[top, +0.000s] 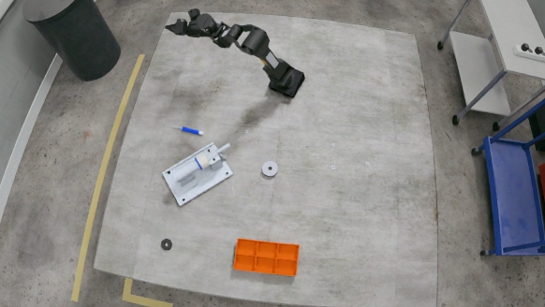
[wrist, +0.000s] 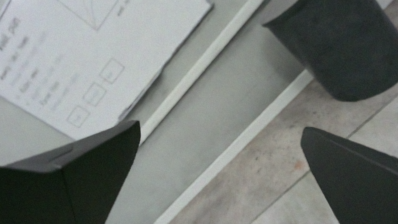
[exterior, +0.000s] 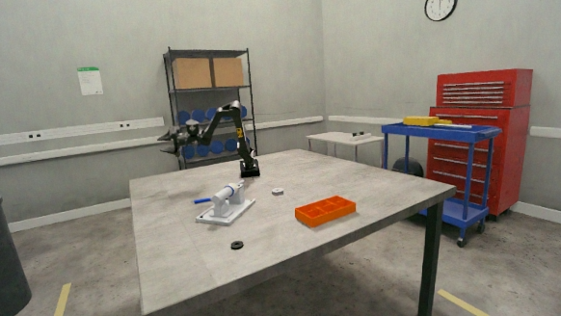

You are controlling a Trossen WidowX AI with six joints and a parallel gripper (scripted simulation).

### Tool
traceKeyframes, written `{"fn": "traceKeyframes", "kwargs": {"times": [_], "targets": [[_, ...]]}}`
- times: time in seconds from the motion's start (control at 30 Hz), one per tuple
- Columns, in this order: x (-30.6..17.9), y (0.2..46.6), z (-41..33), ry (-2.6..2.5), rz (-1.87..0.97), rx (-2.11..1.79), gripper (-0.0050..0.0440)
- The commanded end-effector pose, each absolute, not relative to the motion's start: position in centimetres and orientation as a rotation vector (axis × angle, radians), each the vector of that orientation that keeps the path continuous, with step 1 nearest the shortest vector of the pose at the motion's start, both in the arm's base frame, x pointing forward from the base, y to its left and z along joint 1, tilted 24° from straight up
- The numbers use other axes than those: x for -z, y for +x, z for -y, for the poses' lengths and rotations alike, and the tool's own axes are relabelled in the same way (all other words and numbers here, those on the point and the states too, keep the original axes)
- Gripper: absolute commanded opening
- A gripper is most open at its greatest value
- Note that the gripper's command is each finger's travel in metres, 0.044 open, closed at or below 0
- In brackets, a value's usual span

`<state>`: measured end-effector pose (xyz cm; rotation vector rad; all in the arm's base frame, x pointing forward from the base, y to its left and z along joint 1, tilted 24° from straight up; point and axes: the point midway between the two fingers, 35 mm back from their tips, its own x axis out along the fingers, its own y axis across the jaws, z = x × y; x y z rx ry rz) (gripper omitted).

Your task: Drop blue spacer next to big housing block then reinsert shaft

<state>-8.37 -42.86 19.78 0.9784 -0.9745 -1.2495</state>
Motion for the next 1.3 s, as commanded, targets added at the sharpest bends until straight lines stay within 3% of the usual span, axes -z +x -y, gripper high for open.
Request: {"fn": "traceKeyframes", "kwargs": {"times": [0.0, 0.53, 0.63, 1.27], "targets": [[-20.7, -8.6, 42.9, 0.952, 0.984, 1.243, 0.04], [-20.7, -8.6, 42.9, 0.952, 0.984, 1.243, 0.04], [-21.8, -7.8, 43.2, 0.939, 0.973, 1.232, 0.044], [-24.5, 10.3, 45.3, 1.053, 0.47, 1.128, 0.044]]}}
